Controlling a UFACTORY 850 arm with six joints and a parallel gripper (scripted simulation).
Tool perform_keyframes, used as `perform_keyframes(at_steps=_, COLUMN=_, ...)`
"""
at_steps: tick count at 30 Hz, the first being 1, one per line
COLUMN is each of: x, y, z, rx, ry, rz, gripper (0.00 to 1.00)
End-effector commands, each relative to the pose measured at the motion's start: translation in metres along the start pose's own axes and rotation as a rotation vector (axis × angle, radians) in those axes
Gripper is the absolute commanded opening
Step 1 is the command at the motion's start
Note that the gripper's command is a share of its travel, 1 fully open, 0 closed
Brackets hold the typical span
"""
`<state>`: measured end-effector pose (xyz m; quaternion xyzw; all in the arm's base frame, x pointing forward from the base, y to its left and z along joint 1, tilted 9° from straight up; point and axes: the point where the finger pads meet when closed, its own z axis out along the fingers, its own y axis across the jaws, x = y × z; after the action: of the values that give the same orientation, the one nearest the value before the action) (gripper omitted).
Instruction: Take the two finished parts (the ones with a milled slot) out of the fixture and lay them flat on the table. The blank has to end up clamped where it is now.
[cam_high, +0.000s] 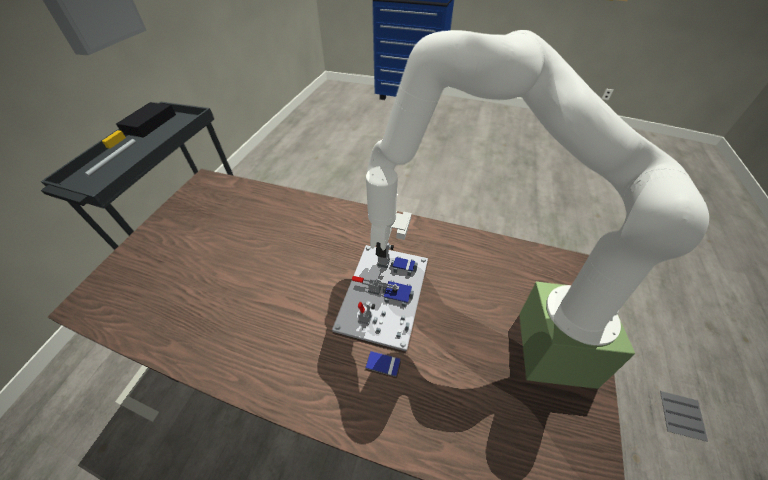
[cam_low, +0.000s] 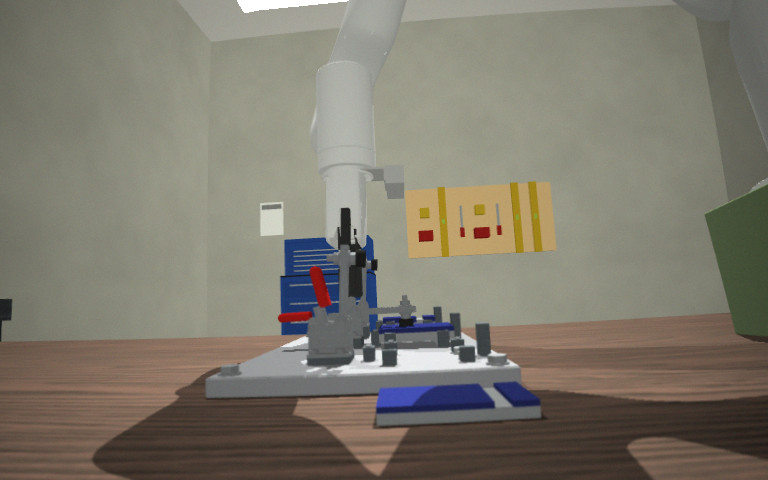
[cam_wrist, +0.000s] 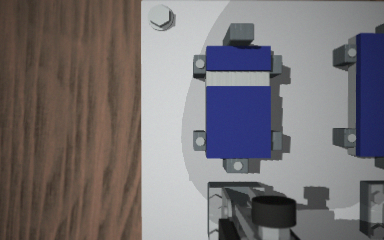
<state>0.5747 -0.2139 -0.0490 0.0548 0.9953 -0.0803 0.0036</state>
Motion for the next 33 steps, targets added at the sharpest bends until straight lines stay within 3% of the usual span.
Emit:
perform_keyframes(at_steps=1, x=-0.0009, y=-0.0003, z=-0.0010, rx=0.001, ry=-0.001, rz=0.000, gripper=0.00)
perform_keyframes(at_steps=2, x=-0.0008, y=-0.0003, z=-0.0007, rx=0.001, ry=-0.001, rz=0.000, gripper=0.48)
perform_keyframes(at_steps=33, x=-0.0010, y=-0.0003, z=-0.0010, rx=0.001, ry=-0.001, rz=0.000, gripper=0.48)
